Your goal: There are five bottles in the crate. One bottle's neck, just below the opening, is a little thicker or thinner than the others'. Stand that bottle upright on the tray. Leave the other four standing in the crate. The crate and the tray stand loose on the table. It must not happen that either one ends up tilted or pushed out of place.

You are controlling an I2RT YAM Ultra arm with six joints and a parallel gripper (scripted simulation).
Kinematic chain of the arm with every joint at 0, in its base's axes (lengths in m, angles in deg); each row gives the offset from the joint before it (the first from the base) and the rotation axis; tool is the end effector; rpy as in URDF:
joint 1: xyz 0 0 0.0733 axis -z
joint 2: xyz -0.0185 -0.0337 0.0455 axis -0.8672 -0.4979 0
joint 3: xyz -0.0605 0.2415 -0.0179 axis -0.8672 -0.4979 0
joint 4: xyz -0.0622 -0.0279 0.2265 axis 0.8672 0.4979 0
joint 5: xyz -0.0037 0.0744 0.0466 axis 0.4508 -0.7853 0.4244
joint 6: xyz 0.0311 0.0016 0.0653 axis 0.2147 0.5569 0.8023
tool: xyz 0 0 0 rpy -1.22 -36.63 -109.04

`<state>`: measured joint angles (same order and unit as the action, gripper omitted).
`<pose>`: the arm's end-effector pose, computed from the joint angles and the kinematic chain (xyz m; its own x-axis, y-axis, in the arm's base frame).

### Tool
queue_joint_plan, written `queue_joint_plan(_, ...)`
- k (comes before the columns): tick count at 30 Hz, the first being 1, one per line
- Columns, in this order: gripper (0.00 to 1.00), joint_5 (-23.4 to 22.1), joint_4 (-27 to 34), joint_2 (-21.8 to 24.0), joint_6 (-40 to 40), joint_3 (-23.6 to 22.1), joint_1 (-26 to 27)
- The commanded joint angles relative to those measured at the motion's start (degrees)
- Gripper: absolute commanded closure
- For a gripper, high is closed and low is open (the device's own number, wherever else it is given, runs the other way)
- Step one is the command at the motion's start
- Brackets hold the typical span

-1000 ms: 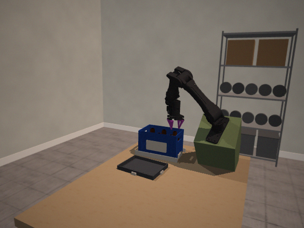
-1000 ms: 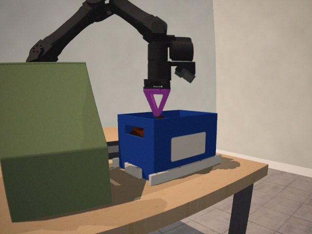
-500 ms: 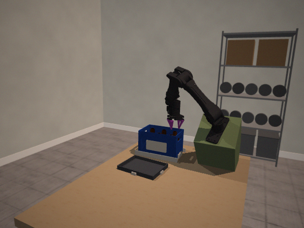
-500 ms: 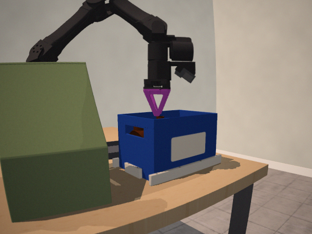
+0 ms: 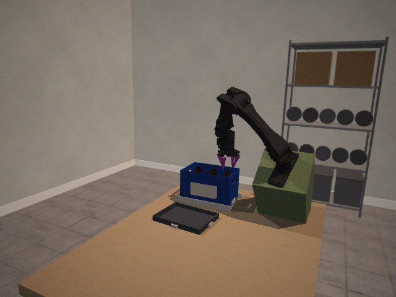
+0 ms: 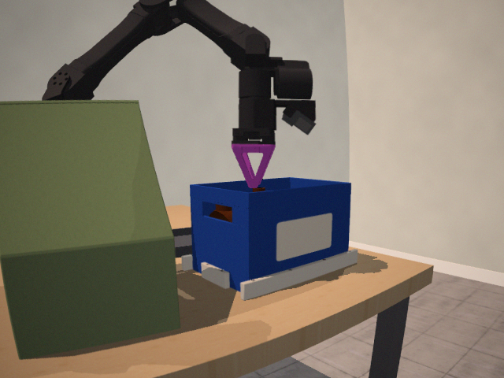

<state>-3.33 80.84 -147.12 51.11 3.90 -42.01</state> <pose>0.3072 -0.0671 -0.0286 -0.8302 0.3985 0.3897 0.5475 0.7143 0.4359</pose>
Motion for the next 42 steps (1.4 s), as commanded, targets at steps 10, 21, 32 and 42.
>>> queue_joint_plan(10, 0.39, -0.4, -2.0, -0.3, 1.0, -0.9, 0.0)
queue_joint_plan(21, 0.39, -0.6, -4.2, -1.1, 1.9, -1.6, -0.7)
queue_joint_plan(32, 0.39, -0.9, -6.6, -2.6, 3.0, -1.9, -1.9)
queue_joint_plan(42, 0.39, -1.0, -8.0, -2.1, 3.6, -2.2, -2.1)
